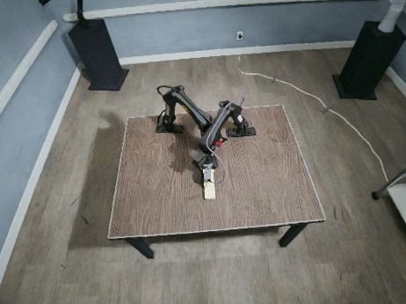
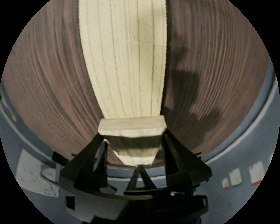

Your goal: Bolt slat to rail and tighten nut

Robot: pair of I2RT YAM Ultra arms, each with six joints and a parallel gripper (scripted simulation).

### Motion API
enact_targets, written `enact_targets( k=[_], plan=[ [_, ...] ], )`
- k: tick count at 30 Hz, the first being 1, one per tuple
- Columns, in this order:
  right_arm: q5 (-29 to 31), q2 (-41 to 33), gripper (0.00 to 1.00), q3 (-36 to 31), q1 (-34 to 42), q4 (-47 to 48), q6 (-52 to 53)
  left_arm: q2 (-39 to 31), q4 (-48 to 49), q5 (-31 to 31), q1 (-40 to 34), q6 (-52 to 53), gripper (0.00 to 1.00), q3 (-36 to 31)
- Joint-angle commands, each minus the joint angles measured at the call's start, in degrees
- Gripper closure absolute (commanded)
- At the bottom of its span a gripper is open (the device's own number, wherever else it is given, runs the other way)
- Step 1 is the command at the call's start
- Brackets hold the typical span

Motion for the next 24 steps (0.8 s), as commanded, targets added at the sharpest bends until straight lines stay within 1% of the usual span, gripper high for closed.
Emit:
enact_targets(
  k=[1, 12, 14, 24],
  plan=[
    [-0.36, -0.36, 0.88, 0.19, -0.3, -0.05, 10.93, -0.44, 0.04, -0.04, 0.0, 0.02, 0.28, 0.25],
    [-0.56, -0.37, 0.88, 0.16, -0.4, -0.02, 35.7, -0.44, 0.04, -0.04, 0.0, 0.02, 0.28, 0.25],
    [-0.56, -0.37, 0.88, 0.16, -0.4, -0.02, 35.7, -0.44, 0.04, -0.04, 0.0, 0.02, 0.28, 0.25],
    [-0.6, -0.37, 0.88, 0.14, -0.42, 0.0, 58.59, -0.44, 0.04, -0.04, 0.0, 0.02, 0.28, 0.25]
  ],
)
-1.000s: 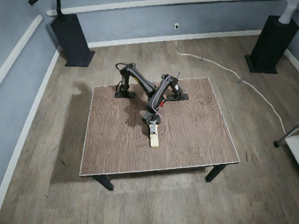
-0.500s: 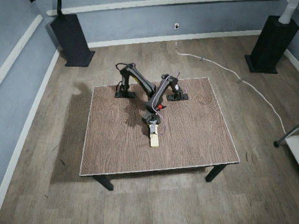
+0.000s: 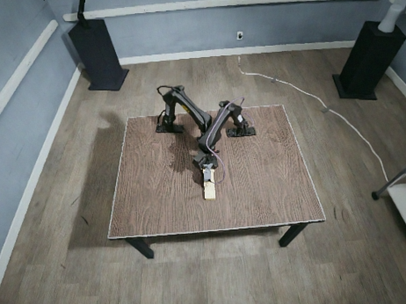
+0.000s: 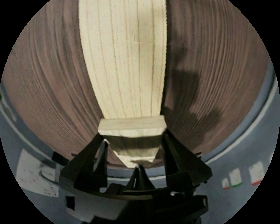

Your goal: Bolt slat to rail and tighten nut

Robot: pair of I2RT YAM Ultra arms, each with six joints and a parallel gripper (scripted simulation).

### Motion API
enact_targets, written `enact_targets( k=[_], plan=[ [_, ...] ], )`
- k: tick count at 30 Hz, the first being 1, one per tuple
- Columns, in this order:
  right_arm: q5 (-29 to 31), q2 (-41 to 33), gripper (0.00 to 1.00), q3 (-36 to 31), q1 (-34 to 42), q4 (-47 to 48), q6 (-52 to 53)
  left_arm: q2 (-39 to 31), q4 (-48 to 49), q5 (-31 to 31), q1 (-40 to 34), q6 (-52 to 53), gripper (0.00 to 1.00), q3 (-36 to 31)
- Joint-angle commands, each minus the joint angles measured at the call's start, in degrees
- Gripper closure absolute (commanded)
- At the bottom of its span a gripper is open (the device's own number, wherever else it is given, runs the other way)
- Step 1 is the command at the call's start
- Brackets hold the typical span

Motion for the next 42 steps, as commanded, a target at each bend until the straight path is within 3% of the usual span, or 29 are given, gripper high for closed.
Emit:
enact_targets(
  k=[1, 36, 42],
  plan=[
    [-0.29, -0.39, 0.88, 0.14, -0.43, -0.02, 12.22, -0.44, 0.04, -0.04, 0.0, 0.02, 0.28, 0.25],
    [-0.46, -0.4, 0.88, 0.07, -0.52, 0.04, 82.62, -0.44, 0.04, -0.04, 0.0, 0.02, 0.28, 0.25],
    [-0.09, -0.39, 0.88, 0.09, -0.33, 0.03, 85.17, -0.44, 0.04, -0.04, 0.0, 0.02, 0.28, 0.25]
  ],
)
